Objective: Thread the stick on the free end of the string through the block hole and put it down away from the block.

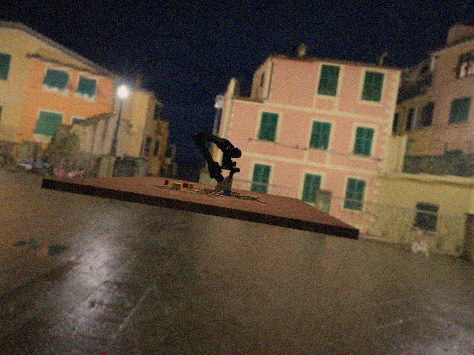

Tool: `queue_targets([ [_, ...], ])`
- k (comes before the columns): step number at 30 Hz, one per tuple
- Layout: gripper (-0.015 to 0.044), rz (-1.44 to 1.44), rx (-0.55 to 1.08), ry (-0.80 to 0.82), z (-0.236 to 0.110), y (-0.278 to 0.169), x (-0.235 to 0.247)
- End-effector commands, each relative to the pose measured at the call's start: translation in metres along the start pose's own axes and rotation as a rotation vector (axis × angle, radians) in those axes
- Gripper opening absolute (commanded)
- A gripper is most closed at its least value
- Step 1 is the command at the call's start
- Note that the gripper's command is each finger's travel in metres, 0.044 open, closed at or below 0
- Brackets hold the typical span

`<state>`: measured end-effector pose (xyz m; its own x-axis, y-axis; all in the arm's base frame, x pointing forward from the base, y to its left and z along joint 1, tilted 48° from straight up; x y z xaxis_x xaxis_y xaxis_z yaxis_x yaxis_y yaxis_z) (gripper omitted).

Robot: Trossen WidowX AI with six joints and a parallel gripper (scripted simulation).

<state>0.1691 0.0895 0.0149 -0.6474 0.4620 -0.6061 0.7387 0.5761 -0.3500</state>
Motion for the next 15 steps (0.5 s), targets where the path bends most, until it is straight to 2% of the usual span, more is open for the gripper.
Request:
queue_targets([
  [1,0.0394,-0.001,-0.003,0.000,-0.002,0.001,0.000],
  [3,0.0440,-0.001,-0.001,0.001,-0.018,0.003,0.000],
  [5,0.0440,0.000,0.000,0.001,-0.027,0.003,0.000],
  [15,0.0440,-0.003,-0.006,-0.003,-0.025,0.004,0.000],
])
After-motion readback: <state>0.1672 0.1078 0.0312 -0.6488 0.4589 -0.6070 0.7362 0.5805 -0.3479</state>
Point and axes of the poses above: the point midway between the two fingers, 35 mm back from their tips, its own z axis out along the fingers, its own x axis across the jaws, y = z × x, the point moved 1 cm from there along -z, back along the fingers, and after that the axes turned 12 degrees about -z, right-handed, at the moved point
